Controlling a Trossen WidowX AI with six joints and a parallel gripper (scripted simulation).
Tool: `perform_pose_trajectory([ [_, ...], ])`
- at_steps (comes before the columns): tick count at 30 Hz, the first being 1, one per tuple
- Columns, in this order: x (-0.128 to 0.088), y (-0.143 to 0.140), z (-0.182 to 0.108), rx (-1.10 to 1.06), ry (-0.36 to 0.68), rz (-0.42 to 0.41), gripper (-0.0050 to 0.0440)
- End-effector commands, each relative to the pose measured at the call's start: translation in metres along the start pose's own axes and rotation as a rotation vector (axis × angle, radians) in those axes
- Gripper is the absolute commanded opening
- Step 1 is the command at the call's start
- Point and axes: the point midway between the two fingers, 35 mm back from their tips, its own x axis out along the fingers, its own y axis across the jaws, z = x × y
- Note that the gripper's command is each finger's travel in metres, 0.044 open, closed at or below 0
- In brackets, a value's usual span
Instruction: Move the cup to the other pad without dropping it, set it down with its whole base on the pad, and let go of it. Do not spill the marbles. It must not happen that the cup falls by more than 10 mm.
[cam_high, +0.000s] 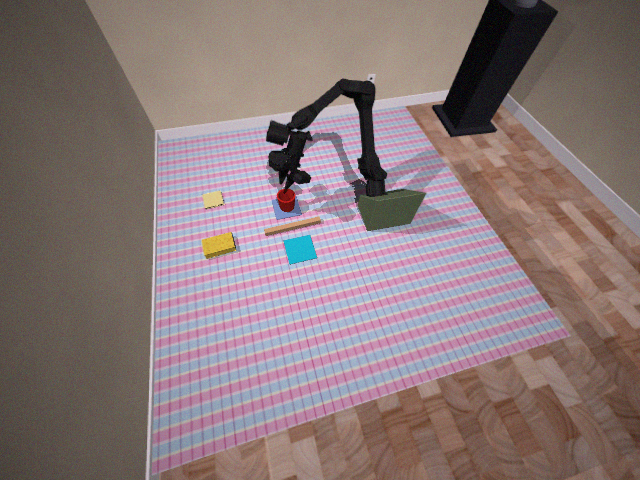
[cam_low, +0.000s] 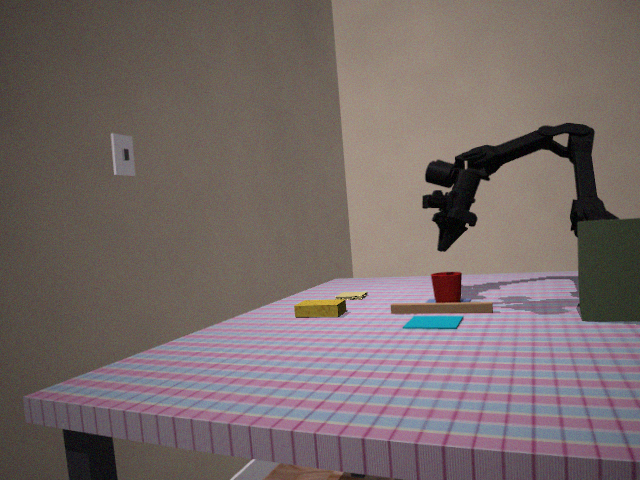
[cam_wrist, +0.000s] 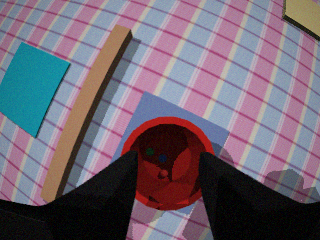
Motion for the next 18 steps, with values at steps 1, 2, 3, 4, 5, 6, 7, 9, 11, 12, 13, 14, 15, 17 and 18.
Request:
perform_pose_trajectory([
  [1,0.008,0.009,-0.006,-0.213,0.158,0.017,0.0148],
  [2,0.011,0.012,-0.009,-0.279,0.207,0.026,0.0148],
  [3,0.013,0.015,-0.011,-0.344,0.253,0.035,0.0148],
  [4,0.015,0.017,-0.014,-0.409,0.299,0.045,0.0148],
  [5,0.016,0.019,-0.017,-0.473,0.345,0.057,0.0148],
  [6,0.017,0.021,-0.020,-0.536,0.389,0.070,0.0148],
  [7,0.017,0.022,-0.021,-0.584,0.420,0.077,0.0148],
  [9,0.017,0.022,-0.021,-0.584,0.420,0.077,0.0148],
  [11,0.018,0.023,-0.022,-0.618,0.442,0.083,0.0148],
  [12,0.018,0.023,-0.022,-0.618,0.442,0.083,0.0148],
  [13,0.018,0.023,-0.022,-0.618,0.442,0.083,0.0148],
  [14,0.018,0.023,-0.022,-0.618,0.442,0.083,0.0148],
  [15,0.018,0.023,-0.022,-0.618,0.442,0.083,0.0148],
  [17,0.019,0.023,-0.023,-0.618,0.442,0.083,0.0148],
  [18,0.020,0.023,-0.023,-0.618,0.442,0.083,0.0148],
])
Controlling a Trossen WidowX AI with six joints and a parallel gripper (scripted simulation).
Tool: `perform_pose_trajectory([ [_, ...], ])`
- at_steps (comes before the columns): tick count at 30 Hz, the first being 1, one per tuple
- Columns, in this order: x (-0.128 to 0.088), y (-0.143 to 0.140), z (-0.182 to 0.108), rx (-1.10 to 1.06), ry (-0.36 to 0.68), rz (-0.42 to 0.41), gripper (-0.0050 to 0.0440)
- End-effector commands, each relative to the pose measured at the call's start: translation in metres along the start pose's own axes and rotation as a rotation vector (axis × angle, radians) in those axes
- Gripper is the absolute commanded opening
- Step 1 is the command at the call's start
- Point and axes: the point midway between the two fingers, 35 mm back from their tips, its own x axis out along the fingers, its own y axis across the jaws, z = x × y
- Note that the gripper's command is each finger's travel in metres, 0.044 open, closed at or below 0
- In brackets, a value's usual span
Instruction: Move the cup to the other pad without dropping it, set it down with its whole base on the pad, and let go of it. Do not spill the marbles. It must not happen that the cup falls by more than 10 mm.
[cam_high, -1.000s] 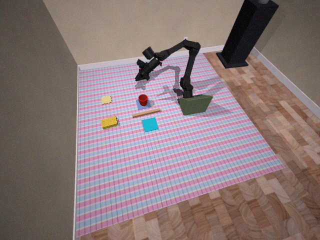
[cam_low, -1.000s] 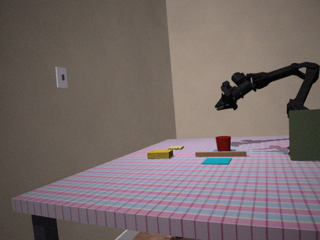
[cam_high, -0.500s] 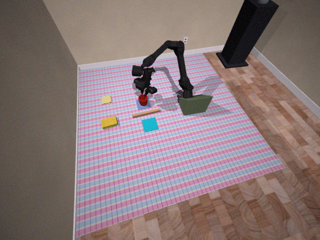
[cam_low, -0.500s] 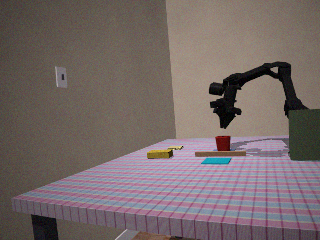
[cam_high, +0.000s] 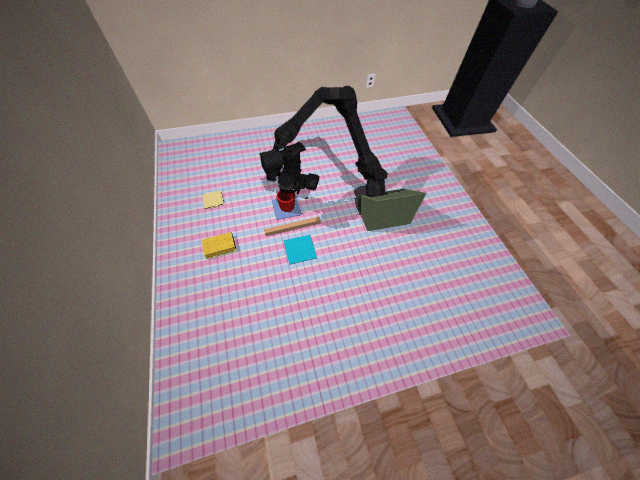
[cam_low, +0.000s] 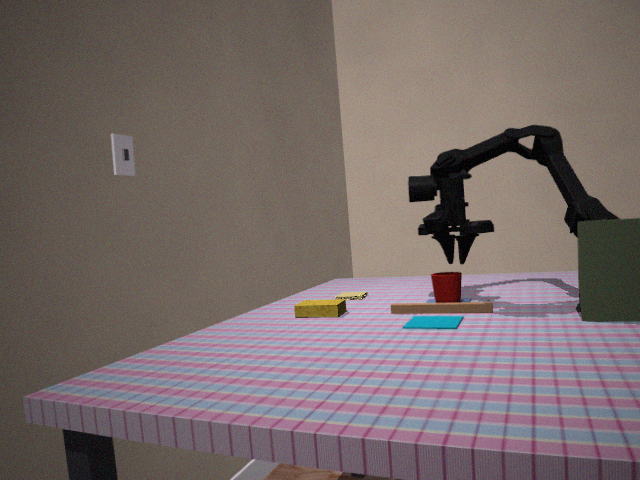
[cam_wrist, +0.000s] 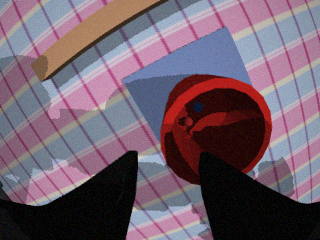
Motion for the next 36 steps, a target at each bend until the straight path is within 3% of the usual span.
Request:
perform_pose_trajectory([
  [1,0.000,-0.004,0.000,0.001,-0.003,-0.010,0.0148],
  [36,0.050,-0.005,0.000,0.001,-0.002,-0.011,0.0148],
])
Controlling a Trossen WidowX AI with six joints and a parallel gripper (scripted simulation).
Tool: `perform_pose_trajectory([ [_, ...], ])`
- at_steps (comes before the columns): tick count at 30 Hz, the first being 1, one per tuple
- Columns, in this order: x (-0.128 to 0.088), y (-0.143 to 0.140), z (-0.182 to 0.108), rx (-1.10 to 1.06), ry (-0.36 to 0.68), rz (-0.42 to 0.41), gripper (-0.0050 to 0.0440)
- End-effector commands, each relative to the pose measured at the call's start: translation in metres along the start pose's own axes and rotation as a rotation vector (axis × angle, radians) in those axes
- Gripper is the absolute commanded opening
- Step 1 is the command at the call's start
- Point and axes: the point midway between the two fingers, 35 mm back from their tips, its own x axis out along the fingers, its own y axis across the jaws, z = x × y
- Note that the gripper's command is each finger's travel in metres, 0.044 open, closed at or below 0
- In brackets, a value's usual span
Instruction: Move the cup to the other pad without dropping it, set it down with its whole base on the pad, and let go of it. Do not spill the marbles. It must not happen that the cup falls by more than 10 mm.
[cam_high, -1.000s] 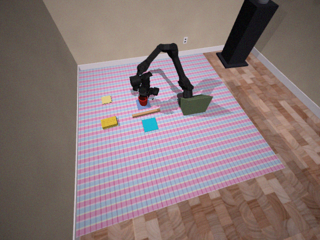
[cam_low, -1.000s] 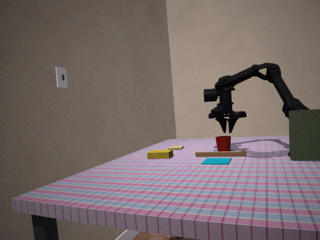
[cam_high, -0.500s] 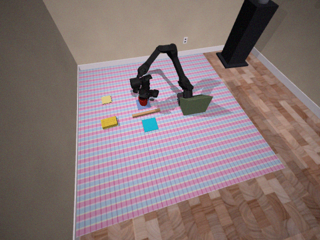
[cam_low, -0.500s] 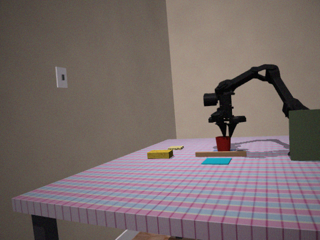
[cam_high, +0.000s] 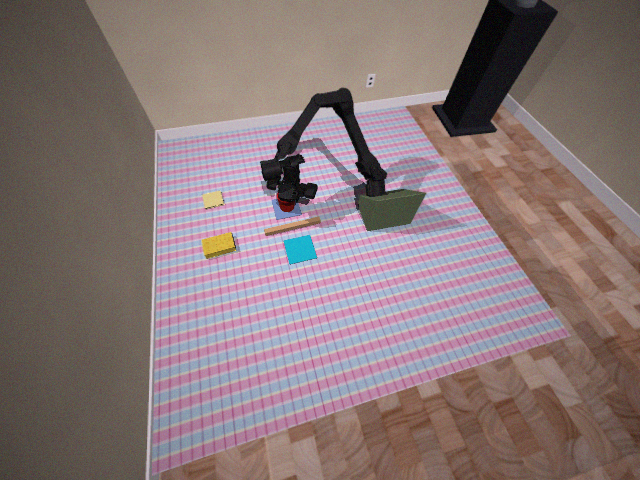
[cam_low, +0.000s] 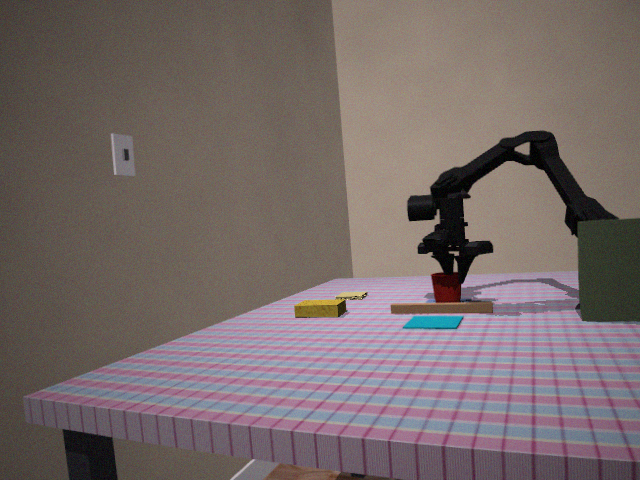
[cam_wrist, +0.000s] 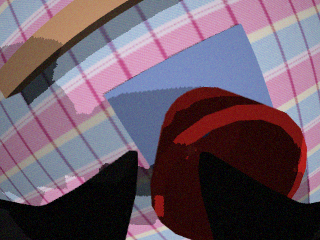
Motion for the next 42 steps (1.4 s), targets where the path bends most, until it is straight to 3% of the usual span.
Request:
perform_pose_trajectory([
  [1,0.005,0.000,-0.002,0.000,0.001,-0.005,0.0148],
  [16,0.015,0.000,-0.003,0.000,0.003,-0.006,0.0148],
  [17,0.014,-0.001,-0.002,0.008,-0.002,-0.007,0.0124],
  [37,0.014,-0.001,-0.002,0.008,-0.002,-0.007,0.0004],
  [42,0.014,-0.001,-0.002,0.008,-0.002,-0.007,0.0000],
])
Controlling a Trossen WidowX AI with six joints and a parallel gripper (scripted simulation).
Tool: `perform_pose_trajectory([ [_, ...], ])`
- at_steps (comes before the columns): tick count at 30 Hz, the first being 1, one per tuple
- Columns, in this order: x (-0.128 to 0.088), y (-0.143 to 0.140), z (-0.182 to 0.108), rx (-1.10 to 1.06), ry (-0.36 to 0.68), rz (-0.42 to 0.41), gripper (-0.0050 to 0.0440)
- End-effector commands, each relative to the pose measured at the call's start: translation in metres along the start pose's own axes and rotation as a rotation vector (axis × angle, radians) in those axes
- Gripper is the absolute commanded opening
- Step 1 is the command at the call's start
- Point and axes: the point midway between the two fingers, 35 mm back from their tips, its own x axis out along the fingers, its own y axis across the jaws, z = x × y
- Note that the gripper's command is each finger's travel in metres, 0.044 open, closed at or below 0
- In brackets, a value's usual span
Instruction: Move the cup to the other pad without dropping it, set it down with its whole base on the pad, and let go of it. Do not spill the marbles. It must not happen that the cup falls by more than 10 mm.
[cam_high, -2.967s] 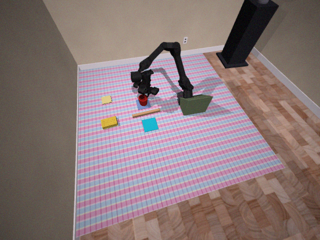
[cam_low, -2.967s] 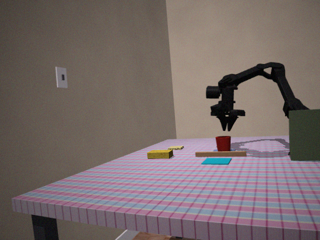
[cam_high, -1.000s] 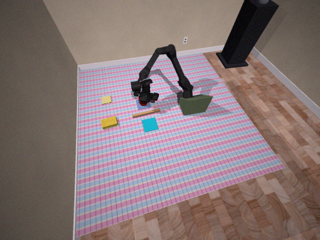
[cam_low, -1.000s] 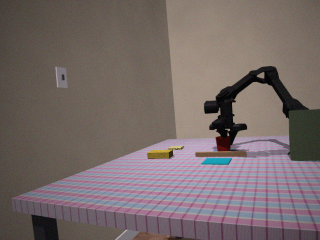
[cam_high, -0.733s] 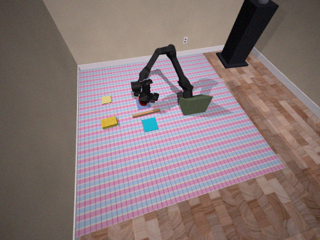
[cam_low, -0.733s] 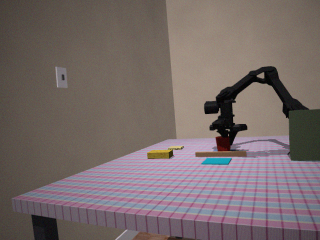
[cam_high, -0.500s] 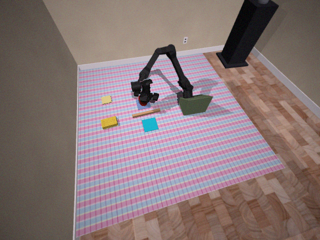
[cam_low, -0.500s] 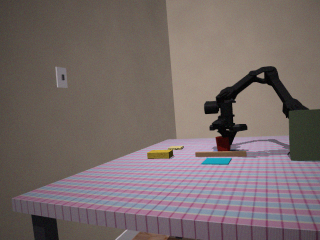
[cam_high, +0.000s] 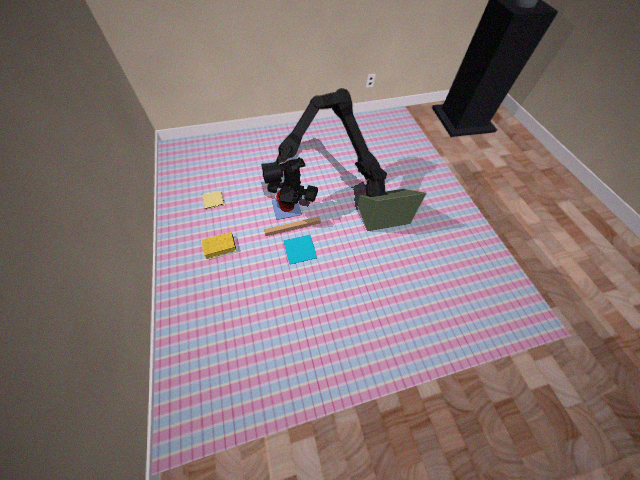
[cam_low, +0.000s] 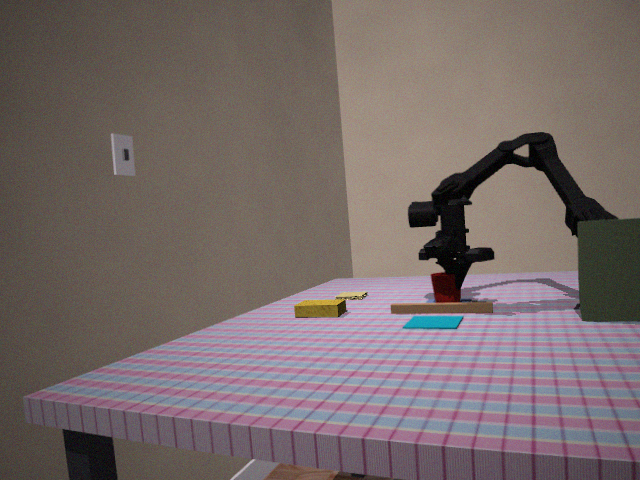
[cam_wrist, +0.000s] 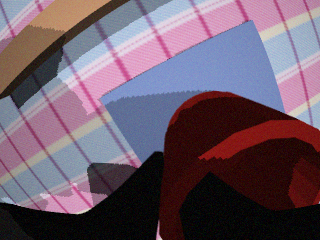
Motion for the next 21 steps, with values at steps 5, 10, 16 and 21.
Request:
perform_pose_trajectory([
  [5,-0.006,-0.003,-0.001,0.010,-0.006,-0.005,0.0000],
  [10,-0.022,-0.003,-0.001,0.007,-0.005,-0.004,0.0000],
  [16,-0.038,0.000,-0.001,0.004,-0.004,-0.003,0.0000],
  [21,-0.048,0.004,-0.001,0.002,-0.002,-0.003,0.0000],
])
